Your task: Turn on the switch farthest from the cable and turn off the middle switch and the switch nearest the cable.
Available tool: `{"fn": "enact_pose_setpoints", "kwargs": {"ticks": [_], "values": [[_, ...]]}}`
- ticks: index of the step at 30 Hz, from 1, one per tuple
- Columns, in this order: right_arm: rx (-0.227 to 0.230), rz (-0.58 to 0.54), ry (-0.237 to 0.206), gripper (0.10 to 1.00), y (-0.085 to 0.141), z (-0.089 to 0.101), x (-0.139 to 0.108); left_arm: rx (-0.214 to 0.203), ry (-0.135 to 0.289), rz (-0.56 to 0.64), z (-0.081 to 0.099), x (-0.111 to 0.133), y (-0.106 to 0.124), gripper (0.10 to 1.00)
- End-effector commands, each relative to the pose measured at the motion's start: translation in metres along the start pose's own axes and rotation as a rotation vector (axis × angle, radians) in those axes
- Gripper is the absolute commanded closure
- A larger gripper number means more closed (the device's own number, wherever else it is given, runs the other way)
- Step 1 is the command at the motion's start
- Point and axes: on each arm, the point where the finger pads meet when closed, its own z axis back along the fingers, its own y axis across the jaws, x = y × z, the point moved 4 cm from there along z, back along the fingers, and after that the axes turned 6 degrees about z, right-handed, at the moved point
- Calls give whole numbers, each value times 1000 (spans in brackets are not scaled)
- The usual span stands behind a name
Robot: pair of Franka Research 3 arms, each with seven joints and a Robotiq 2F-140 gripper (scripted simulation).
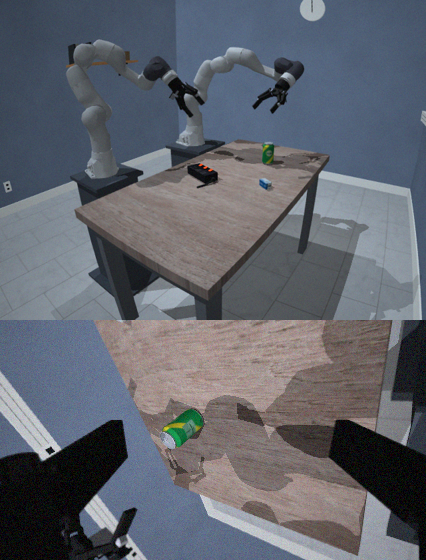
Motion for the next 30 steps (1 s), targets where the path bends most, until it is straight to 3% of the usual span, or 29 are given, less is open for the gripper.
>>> {"fn": "enact_pose_setpoints", "kwargs": {"ticks": [1, 19, 21, 24, 30], "values": [[0, 0, 0, 98, 0, 0, 0, 0, 0, 0, 0, 0, 0, 98], [5, -2, 4, 98, -2, -2, 0, 0, 0, 0, 0, 0, 0, 98], [37, -10, 28, 98, -10, -12, -4, 2, 1, -2, 2, -1, 0, 98], [128, -33, 94, 98, -34, -45, -18, 11, 6, -8, 7, -6, -2, 98], [184, -46, 131, 98, -48, -66, -29, 58, 37, -43, 39, -31, -15, 98]]}}
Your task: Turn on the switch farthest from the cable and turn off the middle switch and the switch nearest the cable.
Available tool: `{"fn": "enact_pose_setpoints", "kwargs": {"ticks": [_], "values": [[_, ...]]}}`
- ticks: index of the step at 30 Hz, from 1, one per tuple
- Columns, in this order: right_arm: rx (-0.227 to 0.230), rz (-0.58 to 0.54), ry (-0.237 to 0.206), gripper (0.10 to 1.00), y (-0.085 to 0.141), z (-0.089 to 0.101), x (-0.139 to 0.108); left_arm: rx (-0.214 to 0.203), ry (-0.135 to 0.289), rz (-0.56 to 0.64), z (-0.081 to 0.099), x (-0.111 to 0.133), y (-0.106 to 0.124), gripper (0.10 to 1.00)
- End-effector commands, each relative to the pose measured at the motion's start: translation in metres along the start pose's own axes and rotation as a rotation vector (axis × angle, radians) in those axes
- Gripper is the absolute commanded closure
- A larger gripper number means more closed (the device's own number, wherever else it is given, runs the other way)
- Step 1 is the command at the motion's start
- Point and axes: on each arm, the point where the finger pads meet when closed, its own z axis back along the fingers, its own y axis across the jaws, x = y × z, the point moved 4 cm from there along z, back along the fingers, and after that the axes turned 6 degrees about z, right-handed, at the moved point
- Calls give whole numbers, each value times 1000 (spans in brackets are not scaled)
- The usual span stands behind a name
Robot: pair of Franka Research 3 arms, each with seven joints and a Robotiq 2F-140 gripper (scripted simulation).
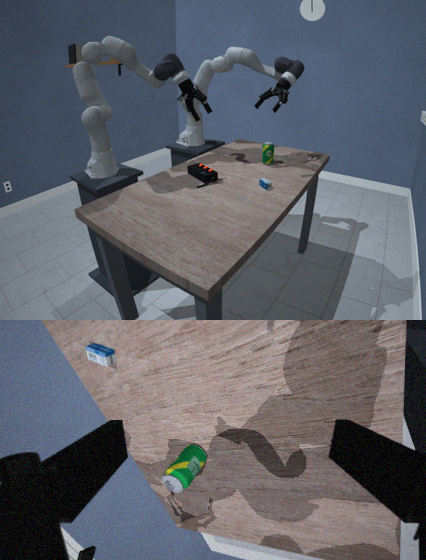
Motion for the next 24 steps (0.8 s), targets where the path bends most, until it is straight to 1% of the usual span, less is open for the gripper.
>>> {"fn": "enact_pose_setpoints", "kwargs": {"ticks": [1, 2, 4, 5, 8, 19, 21, 22, 24], "values": [[52, 74, 42, 98, -9, -13, -6, 43, 30, -53, 28, -23, -10, 98], [61, 72, 49, 98, -12, -17, -8, 56, 40, -63, 38, -31, -15, 98], [61, 72, 49, 98, -12, -17, -8, 56, 40, -63, 38, -31, -15, 98], [89, 66, 68, 98, -20, -28, -12, 70, 51, -74, 48, -39, -20, 98], [114, 60, 84, 98, -28, -37, -17, 115, 94, -111, 82, -67, -40, 98], [217, 37, 145, 98, -57, -79, -41, 187, 186, -176, 145, -120, -88, 98], [217, 37, 145, 98, -57, -79, -41, 187, 186, -176, 145, -120, -88, 98], [244, 31, 159, 98, -64, -90, -48, 201, 211, -191, 160, -132, -102, 98], [260, 27, 167, 98, -69, -97, -53, 209, 227, -200, 169, -139, -111, 98]]}}
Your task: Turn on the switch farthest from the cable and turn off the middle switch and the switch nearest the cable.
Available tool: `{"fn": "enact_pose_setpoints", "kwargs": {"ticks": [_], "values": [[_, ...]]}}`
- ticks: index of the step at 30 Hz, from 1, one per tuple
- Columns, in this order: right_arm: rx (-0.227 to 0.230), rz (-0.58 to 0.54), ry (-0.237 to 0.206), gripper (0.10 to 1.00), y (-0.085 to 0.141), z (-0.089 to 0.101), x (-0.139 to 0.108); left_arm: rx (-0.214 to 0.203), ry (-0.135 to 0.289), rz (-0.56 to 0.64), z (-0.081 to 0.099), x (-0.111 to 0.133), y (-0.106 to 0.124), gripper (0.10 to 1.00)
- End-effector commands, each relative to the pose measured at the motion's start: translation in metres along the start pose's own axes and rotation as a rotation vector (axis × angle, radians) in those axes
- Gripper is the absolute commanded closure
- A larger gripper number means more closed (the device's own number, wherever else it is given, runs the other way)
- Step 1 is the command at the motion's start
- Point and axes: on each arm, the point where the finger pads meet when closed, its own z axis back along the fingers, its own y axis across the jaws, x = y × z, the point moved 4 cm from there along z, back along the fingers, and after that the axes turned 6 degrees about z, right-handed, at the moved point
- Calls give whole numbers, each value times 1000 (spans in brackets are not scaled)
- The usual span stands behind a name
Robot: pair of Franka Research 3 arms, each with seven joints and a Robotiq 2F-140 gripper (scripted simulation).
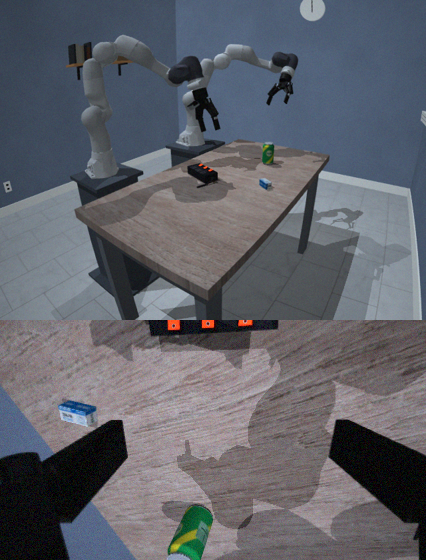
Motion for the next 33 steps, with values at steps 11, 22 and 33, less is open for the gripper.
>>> {"fn": "enact_pose_setpoints", "kwargs": {"ticks": [11, 22, 33], "values": [[148, 58, 73, 98, -44, -53, -34, 47, 81, -150, 43, -41, -38, 98], [237, 43, 105, 98, -76, -93, -63, 65, 132, -179, 71, -64, -68, 98], [264, 39, 113, 98, -85, -105, -74, 77, 188, -208, 100, -87, -104, 98]]}}
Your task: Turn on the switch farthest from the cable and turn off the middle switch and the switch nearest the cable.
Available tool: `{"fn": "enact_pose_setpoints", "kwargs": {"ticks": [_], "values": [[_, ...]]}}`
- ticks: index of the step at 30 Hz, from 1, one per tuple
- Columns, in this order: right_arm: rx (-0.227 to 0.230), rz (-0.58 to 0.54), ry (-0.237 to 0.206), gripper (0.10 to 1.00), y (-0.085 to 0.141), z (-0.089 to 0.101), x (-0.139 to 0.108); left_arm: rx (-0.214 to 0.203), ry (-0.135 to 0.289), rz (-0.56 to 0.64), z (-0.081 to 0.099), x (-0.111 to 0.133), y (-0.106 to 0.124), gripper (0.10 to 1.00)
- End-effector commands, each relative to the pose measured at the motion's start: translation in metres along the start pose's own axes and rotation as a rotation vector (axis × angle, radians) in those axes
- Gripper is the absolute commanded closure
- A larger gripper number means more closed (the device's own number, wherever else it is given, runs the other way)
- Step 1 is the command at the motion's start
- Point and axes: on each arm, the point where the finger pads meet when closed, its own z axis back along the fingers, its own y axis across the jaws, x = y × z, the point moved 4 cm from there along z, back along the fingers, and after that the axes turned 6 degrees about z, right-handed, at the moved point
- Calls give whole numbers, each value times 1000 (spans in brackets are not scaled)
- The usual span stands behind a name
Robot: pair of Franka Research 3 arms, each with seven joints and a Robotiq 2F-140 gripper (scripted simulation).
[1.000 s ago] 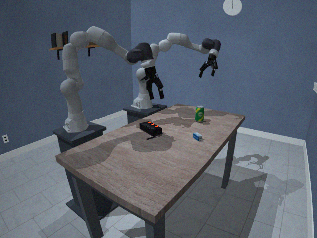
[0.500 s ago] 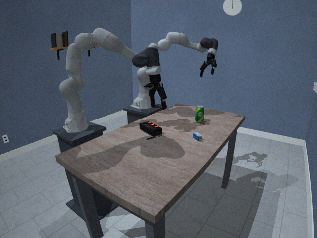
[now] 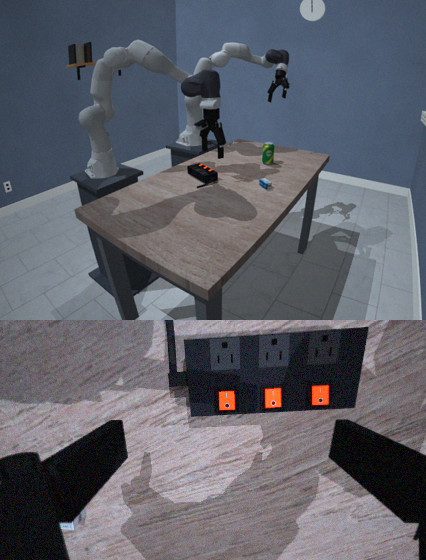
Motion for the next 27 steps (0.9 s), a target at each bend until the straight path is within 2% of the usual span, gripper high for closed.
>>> {"fn": "enact_pose_setpoints", "kwargs": {"ticks": [1, 13, 15, 16, 27], "values": [[11, 55, 2, 98, 3, 0, 1, 5, 28, -69, 10, -9, -14, 98], [11, 55, 2, 98, 3, 0, 1, 7, 89, -101, 41, -30, -58, 98], [11, 55, 2, 98, 3, 0, 1, 7, 89, -101, 41, -30, -58, 98], [11, 55, 2, 98, 3, 0, 1, 6, 103, -108, 47, -34, -68, 98], [11, 55, 2, 98, 3, 0, 1, -1, 156, -133, 73, -48, -109, 98]]}}
